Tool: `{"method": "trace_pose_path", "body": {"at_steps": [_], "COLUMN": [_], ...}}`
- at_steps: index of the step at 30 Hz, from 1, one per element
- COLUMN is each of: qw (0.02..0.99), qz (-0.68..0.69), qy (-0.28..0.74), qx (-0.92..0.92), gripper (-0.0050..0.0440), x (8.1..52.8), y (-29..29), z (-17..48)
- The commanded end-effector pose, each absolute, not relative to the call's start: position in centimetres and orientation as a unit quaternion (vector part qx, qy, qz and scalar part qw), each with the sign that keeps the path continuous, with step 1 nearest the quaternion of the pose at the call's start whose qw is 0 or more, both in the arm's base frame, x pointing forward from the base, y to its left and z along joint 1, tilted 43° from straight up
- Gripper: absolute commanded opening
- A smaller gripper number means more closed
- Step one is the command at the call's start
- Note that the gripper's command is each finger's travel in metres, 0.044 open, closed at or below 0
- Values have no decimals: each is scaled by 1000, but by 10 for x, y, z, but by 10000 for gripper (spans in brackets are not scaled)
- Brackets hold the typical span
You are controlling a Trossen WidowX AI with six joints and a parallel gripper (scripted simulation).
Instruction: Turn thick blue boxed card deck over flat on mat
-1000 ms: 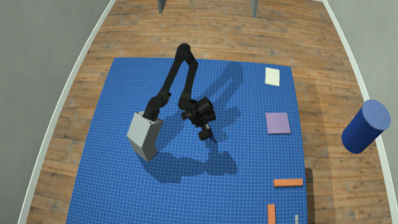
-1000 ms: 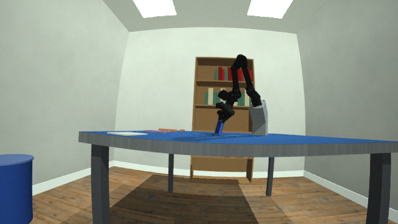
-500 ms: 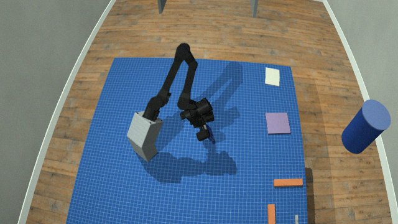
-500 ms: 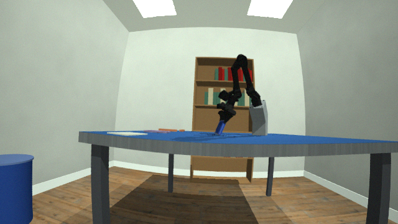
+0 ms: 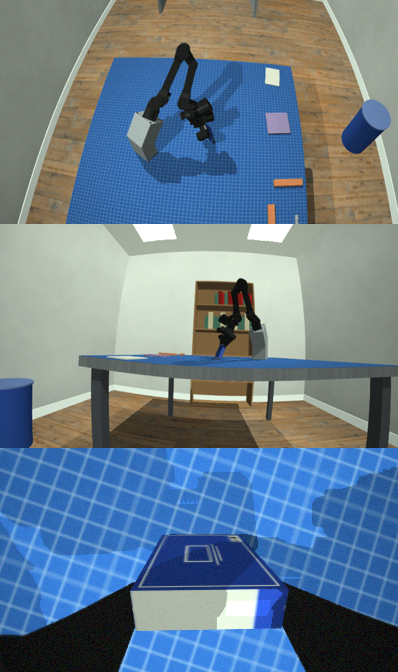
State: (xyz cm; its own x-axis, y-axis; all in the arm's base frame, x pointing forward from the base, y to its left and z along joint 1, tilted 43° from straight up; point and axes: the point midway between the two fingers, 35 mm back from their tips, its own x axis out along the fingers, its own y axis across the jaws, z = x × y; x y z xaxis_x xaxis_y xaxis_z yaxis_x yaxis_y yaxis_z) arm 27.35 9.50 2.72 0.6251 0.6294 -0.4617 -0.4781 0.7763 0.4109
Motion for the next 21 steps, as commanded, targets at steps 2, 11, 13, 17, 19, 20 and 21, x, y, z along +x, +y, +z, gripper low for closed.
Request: {"method": "trace_pose_path", "body": {"at_steps": [2,11,13,17,19,20,21], "qw": [892,892,893,884,884,884,883], "qz": [312,312,314,315,315,315,315], "qy": [303,303,300,325,325,326,328], "qx": [125,124,119,118,118,118,117], "gripper": [363,363,363,363,363,363,363], "x": [272,273,275,265,264,264,263], "y": [95,95,95,95,95,95,95], "z": [27,27,31,18,17,17,16]}}
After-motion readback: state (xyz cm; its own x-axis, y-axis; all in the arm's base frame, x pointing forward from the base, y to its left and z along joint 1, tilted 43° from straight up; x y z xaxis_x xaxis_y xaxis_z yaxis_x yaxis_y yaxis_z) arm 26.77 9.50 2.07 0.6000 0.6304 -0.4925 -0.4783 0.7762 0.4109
